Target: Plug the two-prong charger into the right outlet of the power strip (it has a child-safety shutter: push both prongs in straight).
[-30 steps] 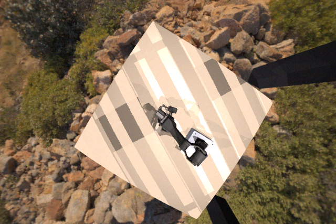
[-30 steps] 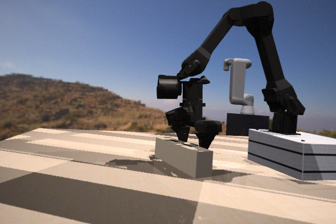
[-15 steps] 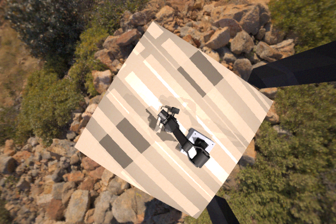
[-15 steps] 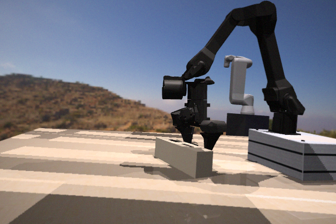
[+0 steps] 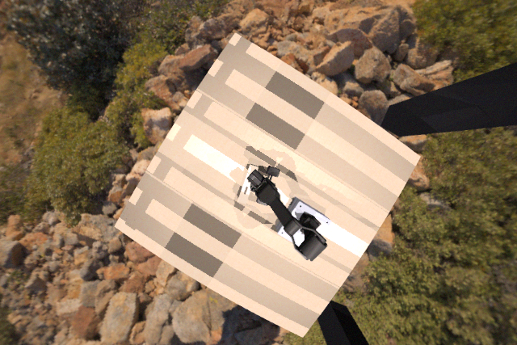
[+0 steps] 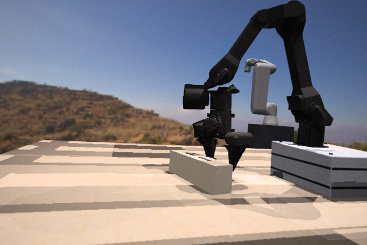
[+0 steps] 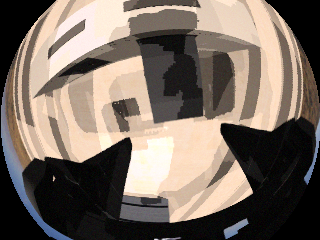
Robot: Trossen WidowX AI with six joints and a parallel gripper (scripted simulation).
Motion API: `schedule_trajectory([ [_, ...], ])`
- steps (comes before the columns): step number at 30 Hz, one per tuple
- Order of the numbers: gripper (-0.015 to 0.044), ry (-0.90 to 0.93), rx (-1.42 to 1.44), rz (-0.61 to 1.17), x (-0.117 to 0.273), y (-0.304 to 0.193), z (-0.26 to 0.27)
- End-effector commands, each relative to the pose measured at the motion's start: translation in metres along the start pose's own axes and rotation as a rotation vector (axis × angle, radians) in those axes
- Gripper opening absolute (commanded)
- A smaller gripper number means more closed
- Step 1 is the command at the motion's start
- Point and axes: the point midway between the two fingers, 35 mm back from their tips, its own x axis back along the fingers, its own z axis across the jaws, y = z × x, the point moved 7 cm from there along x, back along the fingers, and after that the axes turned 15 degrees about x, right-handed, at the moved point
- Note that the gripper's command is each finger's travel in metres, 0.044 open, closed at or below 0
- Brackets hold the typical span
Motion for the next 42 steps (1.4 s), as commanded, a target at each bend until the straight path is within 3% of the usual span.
schedule_trajectory([
  [1, 0.0440, -0.003, 0.005, -0.004, 0.000, -0.005, 0.002],
  [11, 0.0440, 0.000, -0.001, -0.009, 0.000, -0.012, 0.004],
  [23, 0.0440, -0.152, 0.003, -0.574, 0.063, -0.038, 0.011],
  [42, 0.0440, -0.155, 0.005, -0.582, 0.064, -0.038, 0.011],
])
